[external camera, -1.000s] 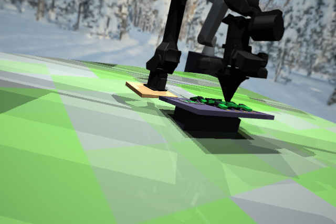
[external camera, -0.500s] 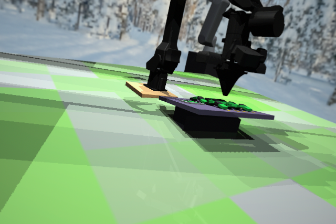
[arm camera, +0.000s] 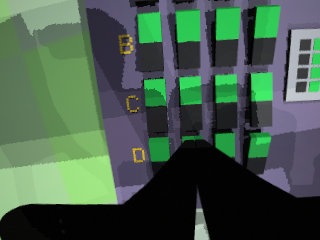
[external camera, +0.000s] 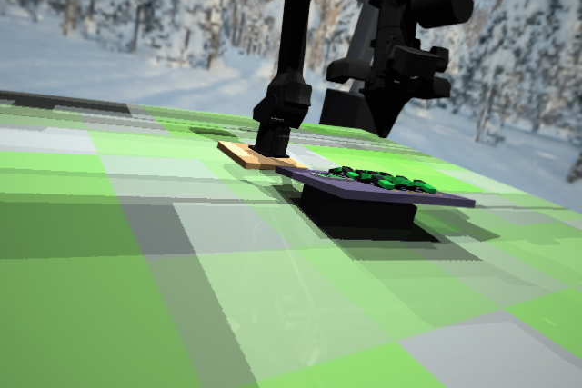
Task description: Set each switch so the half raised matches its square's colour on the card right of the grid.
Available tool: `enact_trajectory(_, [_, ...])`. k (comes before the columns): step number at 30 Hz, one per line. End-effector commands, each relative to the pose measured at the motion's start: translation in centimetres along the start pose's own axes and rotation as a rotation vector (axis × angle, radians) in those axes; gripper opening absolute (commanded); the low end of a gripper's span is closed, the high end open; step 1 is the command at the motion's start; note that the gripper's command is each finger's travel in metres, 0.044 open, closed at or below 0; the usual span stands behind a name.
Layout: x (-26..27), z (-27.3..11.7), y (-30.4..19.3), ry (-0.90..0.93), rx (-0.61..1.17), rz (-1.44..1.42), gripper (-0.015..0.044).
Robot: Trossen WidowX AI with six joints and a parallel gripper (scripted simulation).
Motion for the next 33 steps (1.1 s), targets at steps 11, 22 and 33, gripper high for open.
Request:
enact_trajectory(11, [0.0,3.6,-0.7,-0.002,-0.001,-0.005,0.0000])
enact_trajectory(22, [0.0,5.0,-0.7,-0.003,-0.001,-0.005,0.0000])
enact_trajectory(33, [0.0,5.0,-0.7,-0.003,-0.001,-0.005,0.0000])
Point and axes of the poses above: the point midway between the two fingers, 35 mm back from their tips, its own z axis out along the fingers, its own x axis across the jaws, y = z × x, the point moved 3 cm from there along -z, back along the fingers, and after that the axes turned 12 degrees about -z, right-handed, at the moved point
